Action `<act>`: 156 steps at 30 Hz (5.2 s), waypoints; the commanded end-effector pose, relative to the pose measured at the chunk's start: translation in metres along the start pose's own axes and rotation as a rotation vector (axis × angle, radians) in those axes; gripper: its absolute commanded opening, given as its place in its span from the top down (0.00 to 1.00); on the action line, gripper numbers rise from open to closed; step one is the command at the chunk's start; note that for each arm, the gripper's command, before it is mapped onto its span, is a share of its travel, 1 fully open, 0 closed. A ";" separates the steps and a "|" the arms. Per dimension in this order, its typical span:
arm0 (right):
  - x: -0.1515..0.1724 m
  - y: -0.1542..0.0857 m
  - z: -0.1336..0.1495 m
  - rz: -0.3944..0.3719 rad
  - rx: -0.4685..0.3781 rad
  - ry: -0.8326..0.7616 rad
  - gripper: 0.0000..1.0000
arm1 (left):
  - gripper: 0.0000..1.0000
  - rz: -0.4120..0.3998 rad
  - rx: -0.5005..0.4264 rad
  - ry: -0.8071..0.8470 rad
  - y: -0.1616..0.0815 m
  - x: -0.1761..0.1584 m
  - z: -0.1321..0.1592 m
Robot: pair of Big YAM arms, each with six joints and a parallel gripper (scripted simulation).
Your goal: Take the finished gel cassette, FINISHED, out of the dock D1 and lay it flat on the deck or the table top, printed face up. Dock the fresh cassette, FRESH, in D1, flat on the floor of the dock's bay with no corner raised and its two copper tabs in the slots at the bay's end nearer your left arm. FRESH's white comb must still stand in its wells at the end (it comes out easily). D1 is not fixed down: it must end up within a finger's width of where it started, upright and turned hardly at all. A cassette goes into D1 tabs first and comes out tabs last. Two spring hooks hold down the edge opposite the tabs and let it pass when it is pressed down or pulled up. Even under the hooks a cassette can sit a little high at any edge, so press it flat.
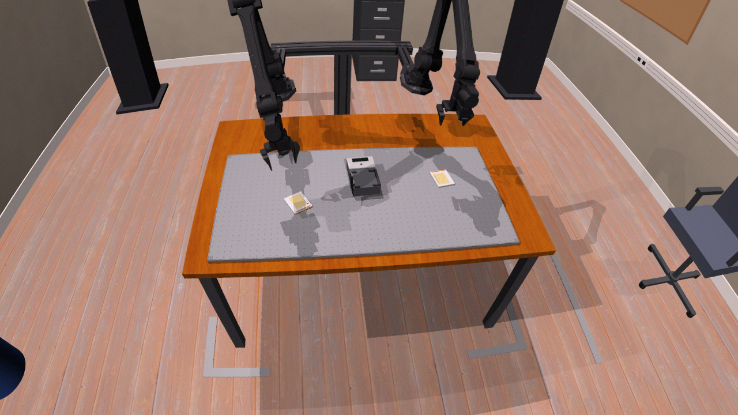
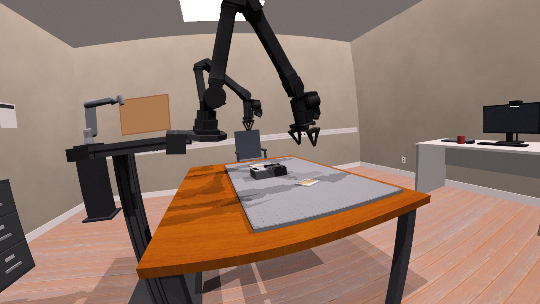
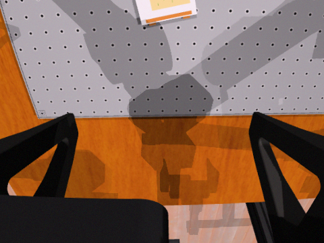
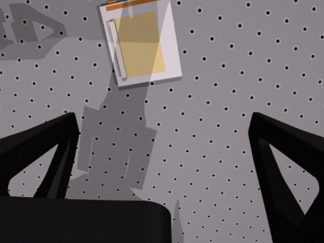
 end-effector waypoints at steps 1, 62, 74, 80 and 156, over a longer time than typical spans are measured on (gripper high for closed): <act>0.009 0.011 -0.003 -0.010 -0.030 -0.063 0.02 | 0.00 -0.011 -0.031 -0.004 -0.013 0.003 -0.016; 0.050 0.093 0.001 -0.079 -0.141 -0.159 1.00 | 0.00 -0.011 -0.031 -0.004 -0.013 0.003 -0.016; 0.050 0.093 0.001 -0.079 -0.141 -0.159 1.00 | 0.00 -0.011 -0.031 -0.004 -0.013 0.003 -0.016; 0.037 0.106 0.008 -0.032 -0.128 -0.193 1.00 | 0.00 -0.011 -0.031 -0.004 -0.013 0.003 -0.016; 0.023 0.117 0.017 -0.026 -0.112 -0.184 0.02 | 0.00 -0.011 -0.031 -0.004 -0.013 0.003 -0.016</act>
Point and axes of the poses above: on each arm, the point where the finger pads meet when closed, its own y axis out along the fingers, its own x axis across the jaws, z = x × y, the point moved 1 cm from there along -y, back along the fingers, and after that the axes turned 11 degrees about y, right-handed, at the moved point
